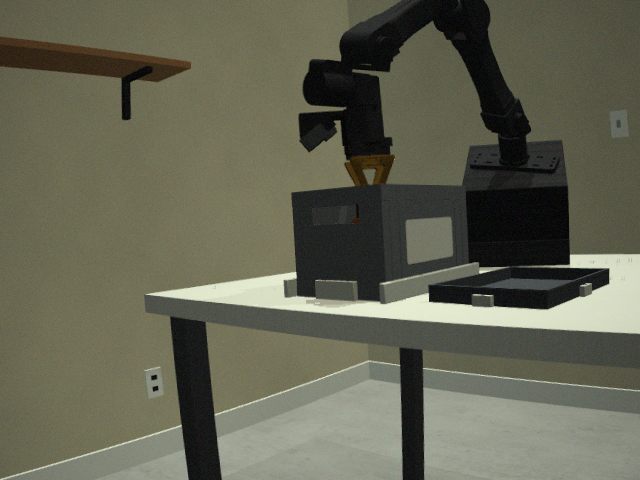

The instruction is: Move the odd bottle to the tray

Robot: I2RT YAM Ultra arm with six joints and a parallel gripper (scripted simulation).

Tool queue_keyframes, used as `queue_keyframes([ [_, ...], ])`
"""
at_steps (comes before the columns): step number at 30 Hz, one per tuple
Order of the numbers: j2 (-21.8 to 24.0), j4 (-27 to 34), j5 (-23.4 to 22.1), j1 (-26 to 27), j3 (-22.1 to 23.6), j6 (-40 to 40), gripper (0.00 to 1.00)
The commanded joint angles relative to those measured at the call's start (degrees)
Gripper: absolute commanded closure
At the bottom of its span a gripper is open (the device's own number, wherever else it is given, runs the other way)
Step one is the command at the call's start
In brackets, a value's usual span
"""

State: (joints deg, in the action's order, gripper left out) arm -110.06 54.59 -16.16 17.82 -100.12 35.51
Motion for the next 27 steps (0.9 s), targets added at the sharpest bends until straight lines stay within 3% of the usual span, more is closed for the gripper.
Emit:
queue_keyframes([
  [1,0.5,-2.1,0.7,-0.1,0.0,0.5,0.39],
  [18,0.5,-2.1,0.7,-0.1,0.0,0.5,0.39],
  [19,0.5,-2.1,0.7,-0.1,0.0,0.5,1.00],
  [27,0.5,-2.1,0.7,0.1,0.0,0.3,1.00],
])
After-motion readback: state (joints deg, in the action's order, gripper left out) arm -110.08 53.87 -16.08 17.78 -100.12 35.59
